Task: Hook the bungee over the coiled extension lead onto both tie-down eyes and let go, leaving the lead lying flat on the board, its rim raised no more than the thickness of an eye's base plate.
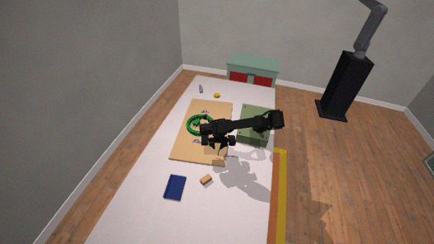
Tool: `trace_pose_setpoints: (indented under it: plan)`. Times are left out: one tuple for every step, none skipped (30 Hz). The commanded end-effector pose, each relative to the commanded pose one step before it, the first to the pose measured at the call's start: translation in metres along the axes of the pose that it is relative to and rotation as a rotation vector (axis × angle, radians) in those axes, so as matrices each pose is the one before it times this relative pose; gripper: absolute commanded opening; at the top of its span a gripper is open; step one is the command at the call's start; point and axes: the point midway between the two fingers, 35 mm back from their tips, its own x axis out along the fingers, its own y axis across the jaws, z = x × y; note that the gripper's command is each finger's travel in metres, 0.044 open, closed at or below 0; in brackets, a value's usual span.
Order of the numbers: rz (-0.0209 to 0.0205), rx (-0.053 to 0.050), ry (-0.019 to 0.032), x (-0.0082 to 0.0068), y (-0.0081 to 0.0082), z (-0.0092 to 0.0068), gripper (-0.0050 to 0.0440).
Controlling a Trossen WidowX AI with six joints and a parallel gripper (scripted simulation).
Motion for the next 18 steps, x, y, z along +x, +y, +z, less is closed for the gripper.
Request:
trace_pose_setpoints:
  plan:
    - [-0.00826, 0.0646, 0.03226, -0.00840, 0.00189, 0.00221, 0.0150]
    - [0.00000, 0.0000, 0.00000, 0.00000, 0.00000, 0.00000, 0.0150]
    - [0.00000, 0.0000, 0.00000, 0.00000, 0.00000, 0.00000, 0.0150]
    - [-0.00409, 0.0183, 0.00795, -0.00147, -0.00045, 0.00108, 0.0150]
    - [-0.00308, 0.0151, 0.00640, -0.00118, -0.00033, 0.00081, 0.0150]
    - [-0.00213, 0.0109, 0.00464, -0.00086, -0.00022, 0.00056, 0.0150]
    - [-0.00125, 0.0072, 0.00281, -0.00052, -0.00013, 0.00033, 0.0150]
    - [-0.00041, 0.0021, 0.00094, -0.00017, -0.00004, 0.00011, 0.0150]
    - [-0.00066, 0.0017, -0.00015, 0.00039, -0.00026, 0.00020, 0.0150]
    - [-0.00382, 0.0062, -0.00075, 0.00157, -0.00191, 0.00117, 0.0150]
    - [-0.00556, -0.0019, 0.00003, 0.00303, -0.00109, 0.00025, 0.0150]
    - [-0.00392, 0.0015, -0.00483, 0.00278, -0.00074, 0.00129, 0.0150]
    - [-0.00008, -0.0001, -0.00060, 0.00207, 0.00022, 0.00015, 0.0150]
    - [0.00036, -0.0001, -0.00280, 0.00211, 0.00027, 0.00048, 0.0150]
    - [0.00022, -0.0001, -0.00184, 0.00211, 0.00023, 0.00032, 0.0150]
    - [-0.00005, -0.0001, -0.00030, 0.00210, 0.00017, 0.00008, 0.0150]
    - [-0.00004, -0.0001, -0.00027, 0.00210, 0.00015, 0.00007, 0.0150]
    - [-0.00003, -0.0001, -0.00024, 0.00210, 0.00013, 0.00006, 0.0150]
